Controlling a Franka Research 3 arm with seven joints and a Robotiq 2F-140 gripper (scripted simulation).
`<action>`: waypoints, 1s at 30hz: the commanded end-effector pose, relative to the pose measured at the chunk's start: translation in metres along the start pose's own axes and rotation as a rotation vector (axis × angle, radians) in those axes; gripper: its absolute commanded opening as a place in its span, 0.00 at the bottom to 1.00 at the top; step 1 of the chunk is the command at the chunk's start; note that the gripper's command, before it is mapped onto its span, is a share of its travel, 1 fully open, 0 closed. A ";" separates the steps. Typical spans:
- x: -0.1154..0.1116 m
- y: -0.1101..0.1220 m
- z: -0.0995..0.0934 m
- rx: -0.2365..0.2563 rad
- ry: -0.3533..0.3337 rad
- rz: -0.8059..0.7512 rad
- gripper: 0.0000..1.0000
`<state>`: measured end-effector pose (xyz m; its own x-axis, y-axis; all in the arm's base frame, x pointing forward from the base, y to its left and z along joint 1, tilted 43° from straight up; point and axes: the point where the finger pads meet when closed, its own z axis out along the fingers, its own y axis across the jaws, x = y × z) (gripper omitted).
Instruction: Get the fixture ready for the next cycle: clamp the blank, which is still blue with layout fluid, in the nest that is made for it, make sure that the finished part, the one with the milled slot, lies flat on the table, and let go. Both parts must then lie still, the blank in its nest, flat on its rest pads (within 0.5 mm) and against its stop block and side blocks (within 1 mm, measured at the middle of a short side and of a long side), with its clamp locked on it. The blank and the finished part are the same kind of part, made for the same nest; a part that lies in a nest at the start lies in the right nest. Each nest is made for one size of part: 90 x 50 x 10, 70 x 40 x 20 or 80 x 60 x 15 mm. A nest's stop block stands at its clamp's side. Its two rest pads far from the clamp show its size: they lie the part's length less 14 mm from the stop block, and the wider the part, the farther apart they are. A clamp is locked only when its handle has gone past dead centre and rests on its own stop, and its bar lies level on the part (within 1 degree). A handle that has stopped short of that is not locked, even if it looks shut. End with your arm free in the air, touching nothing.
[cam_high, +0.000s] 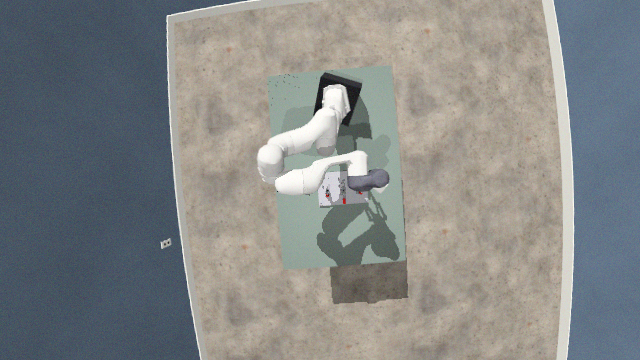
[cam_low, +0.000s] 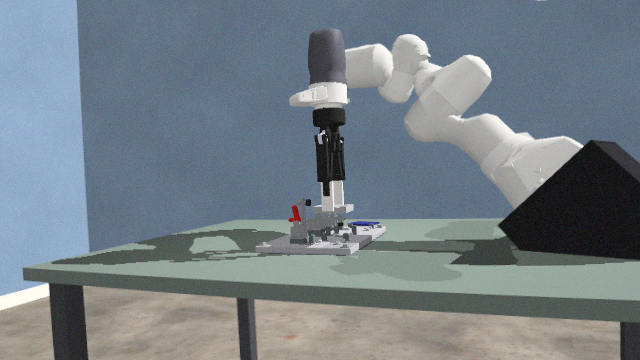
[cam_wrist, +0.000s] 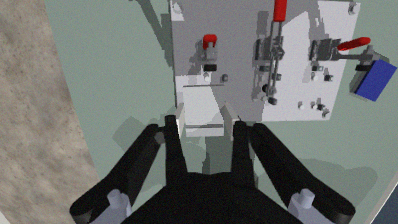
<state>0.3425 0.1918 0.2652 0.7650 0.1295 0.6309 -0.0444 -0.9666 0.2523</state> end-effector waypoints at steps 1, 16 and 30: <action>0.000 -0.005 -0.001 0.005 -0.001 0.011 0.00; 0.002 -0.043 -0.002 0.005 -0.001 0.011 0.00; 0.005 -0.090 -0.004 0.005 -0.001 0.011 0.00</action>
<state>0.3492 0.2671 0.2502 0.7629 0.1510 0.6287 -0.0354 -0.9611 0.2739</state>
